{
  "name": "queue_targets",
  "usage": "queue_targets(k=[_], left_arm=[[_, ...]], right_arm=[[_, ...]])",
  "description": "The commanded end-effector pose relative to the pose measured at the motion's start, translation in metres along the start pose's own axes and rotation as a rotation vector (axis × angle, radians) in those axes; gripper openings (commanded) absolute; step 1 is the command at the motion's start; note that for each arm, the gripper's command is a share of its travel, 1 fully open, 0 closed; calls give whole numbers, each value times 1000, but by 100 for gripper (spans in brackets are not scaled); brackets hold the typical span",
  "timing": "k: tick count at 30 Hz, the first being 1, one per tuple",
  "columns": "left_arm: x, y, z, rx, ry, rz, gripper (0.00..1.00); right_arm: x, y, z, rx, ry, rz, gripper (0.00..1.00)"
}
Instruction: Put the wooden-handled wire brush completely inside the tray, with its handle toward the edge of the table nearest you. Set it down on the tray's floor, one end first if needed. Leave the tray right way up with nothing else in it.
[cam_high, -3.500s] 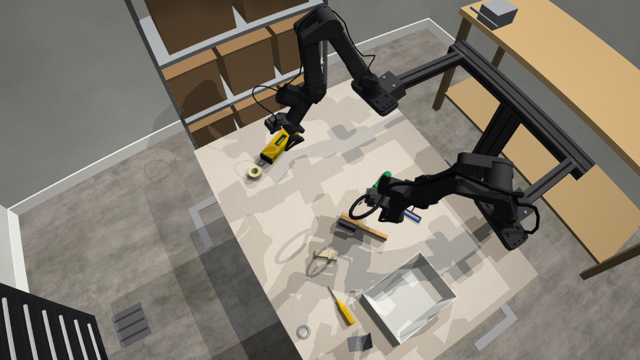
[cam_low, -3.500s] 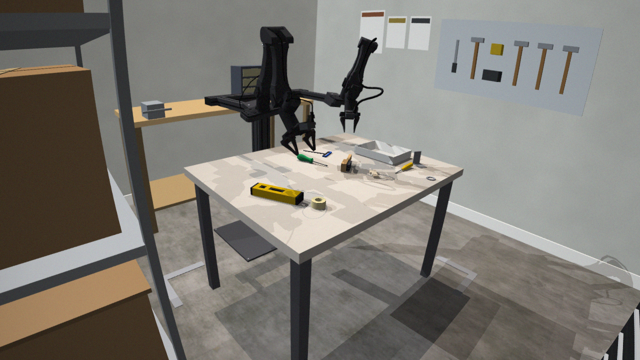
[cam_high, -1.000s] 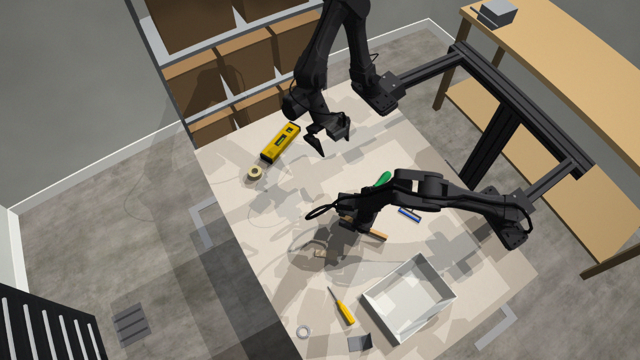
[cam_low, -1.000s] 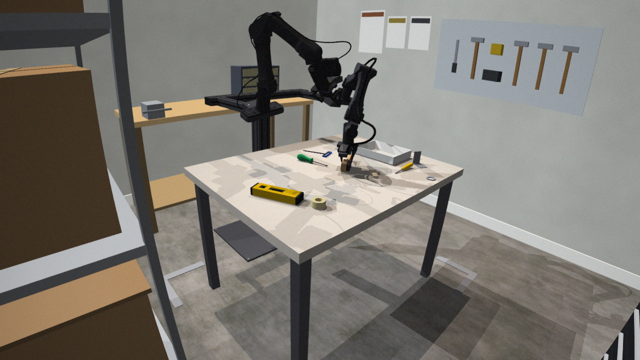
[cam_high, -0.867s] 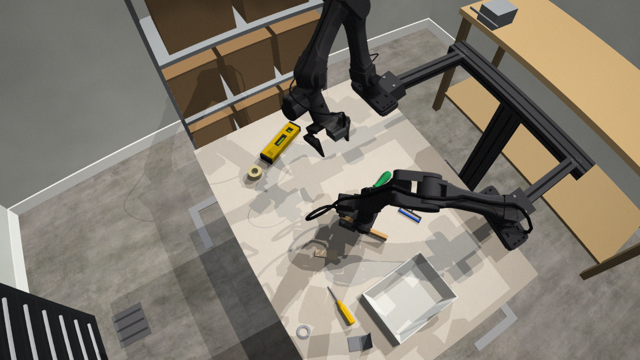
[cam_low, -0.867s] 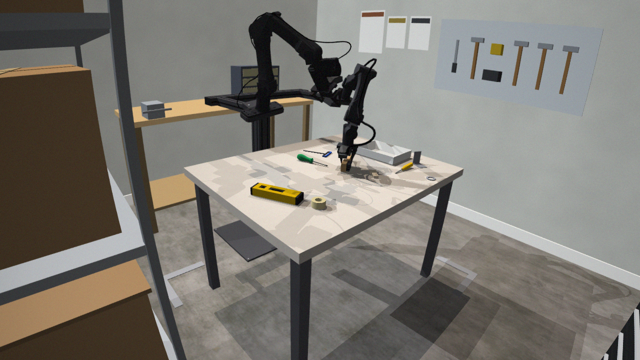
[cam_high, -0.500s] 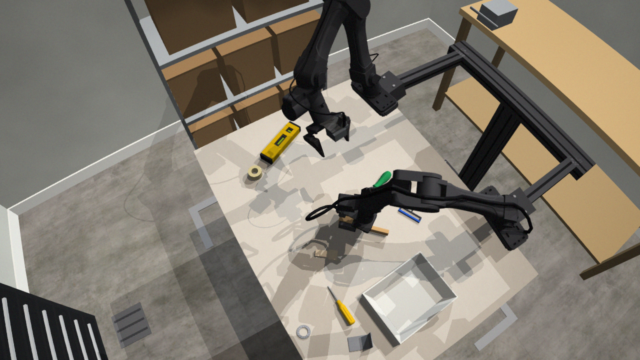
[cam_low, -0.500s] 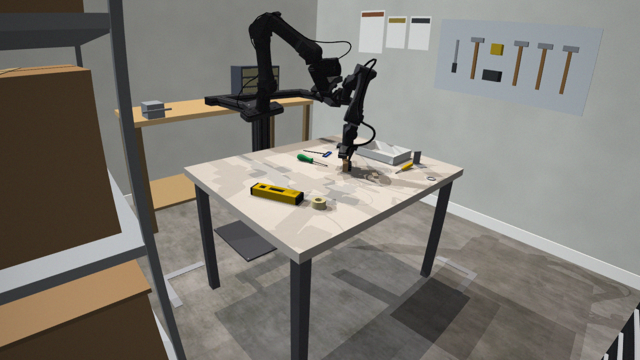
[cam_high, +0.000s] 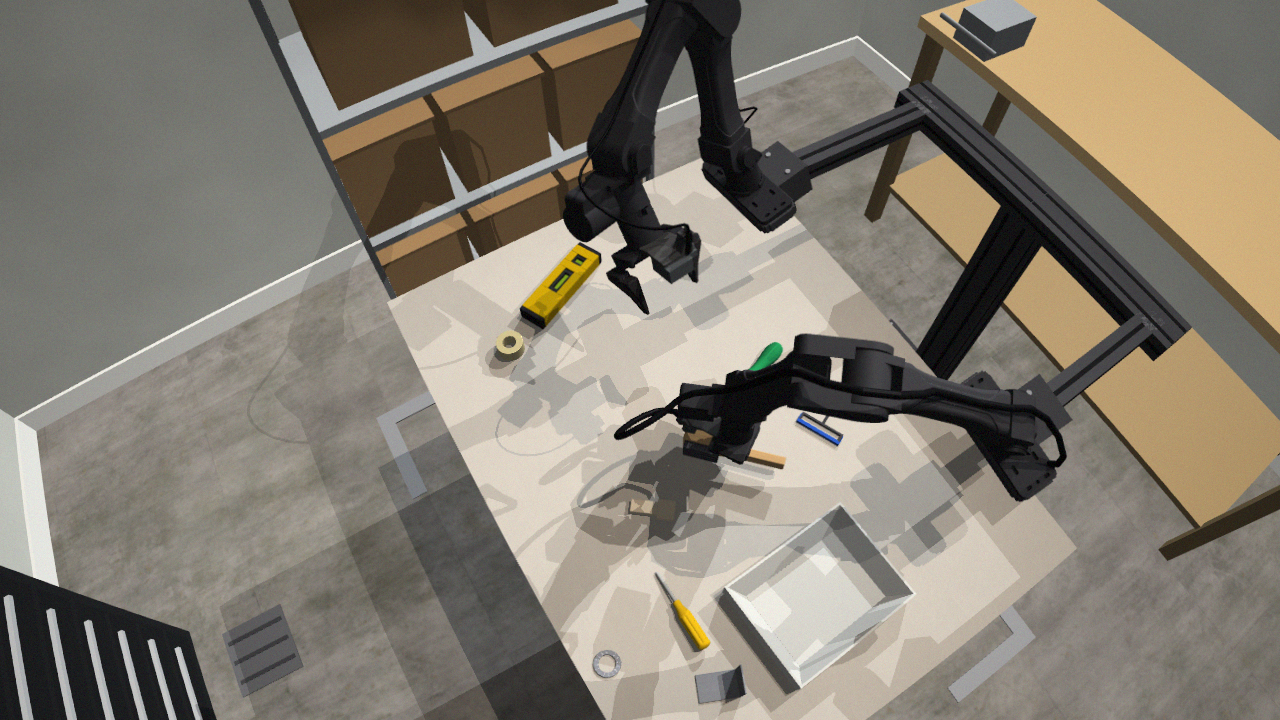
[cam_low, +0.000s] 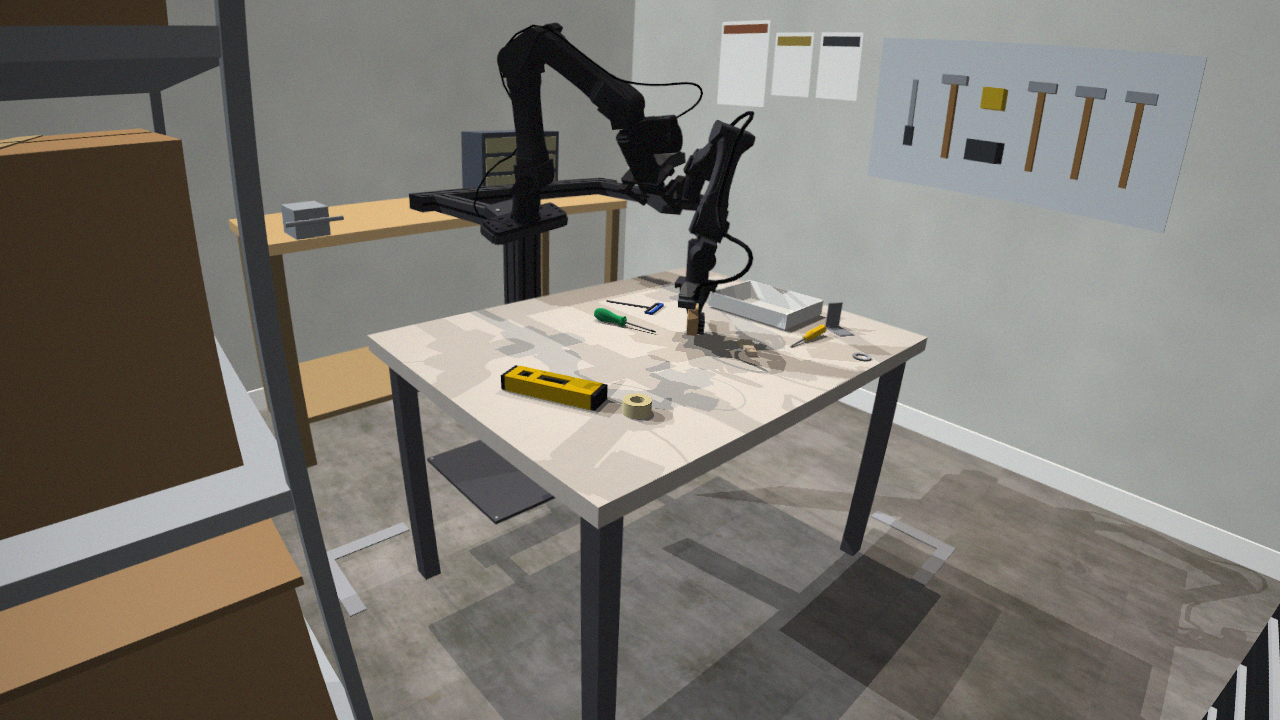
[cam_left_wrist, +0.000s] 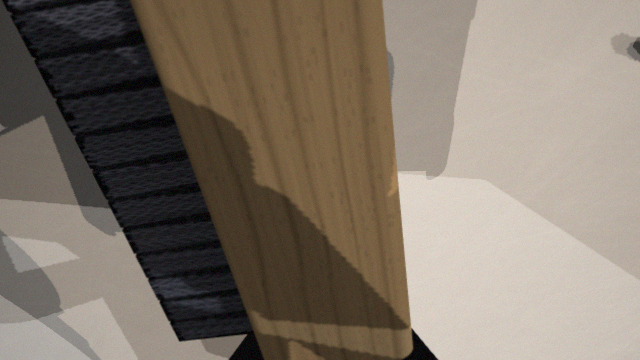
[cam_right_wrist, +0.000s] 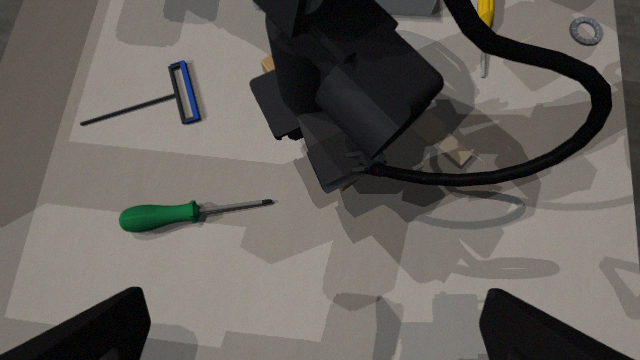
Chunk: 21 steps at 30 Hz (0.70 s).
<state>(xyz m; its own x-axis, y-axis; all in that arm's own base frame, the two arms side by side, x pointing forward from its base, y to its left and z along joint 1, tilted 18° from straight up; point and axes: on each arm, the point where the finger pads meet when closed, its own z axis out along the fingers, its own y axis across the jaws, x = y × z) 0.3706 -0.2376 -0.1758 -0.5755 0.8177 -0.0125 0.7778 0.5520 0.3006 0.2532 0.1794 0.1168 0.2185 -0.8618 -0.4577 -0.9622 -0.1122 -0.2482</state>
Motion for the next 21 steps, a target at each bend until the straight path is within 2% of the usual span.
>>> queue_targets(k=[1, 8, 10, 14, 15, 18, 21], left_arm=[[-14, -3, -34, -9, -40, 4, 16], [-7, -4, -37, -8, -14, 3, 16], [0, -5, -47, -3, 10, 3, 16], [-14, 8, -69, -6, -95, -84, 16], [-7, 17, -70, -8, -102, -119, 16], [14, 34, -71, -8, -109, -200, 16], [42, 53, -70, -6, -107, -292, 16]], right_arm=[[-13, -2, -6, 6, -28, -37, 100], [-13, -2, -6, 6, -28, -37, 100], [-13, -2, -6, 6, -28, -37, 100], [-13, -2, -6, 6, -28, -37, 100], [-13, 0, -6, -1, -30, -35, 100], [-9, -18, 3, 72, 16, 27, 100], [-21, -32, 22, 167, 48, 100, 100]])
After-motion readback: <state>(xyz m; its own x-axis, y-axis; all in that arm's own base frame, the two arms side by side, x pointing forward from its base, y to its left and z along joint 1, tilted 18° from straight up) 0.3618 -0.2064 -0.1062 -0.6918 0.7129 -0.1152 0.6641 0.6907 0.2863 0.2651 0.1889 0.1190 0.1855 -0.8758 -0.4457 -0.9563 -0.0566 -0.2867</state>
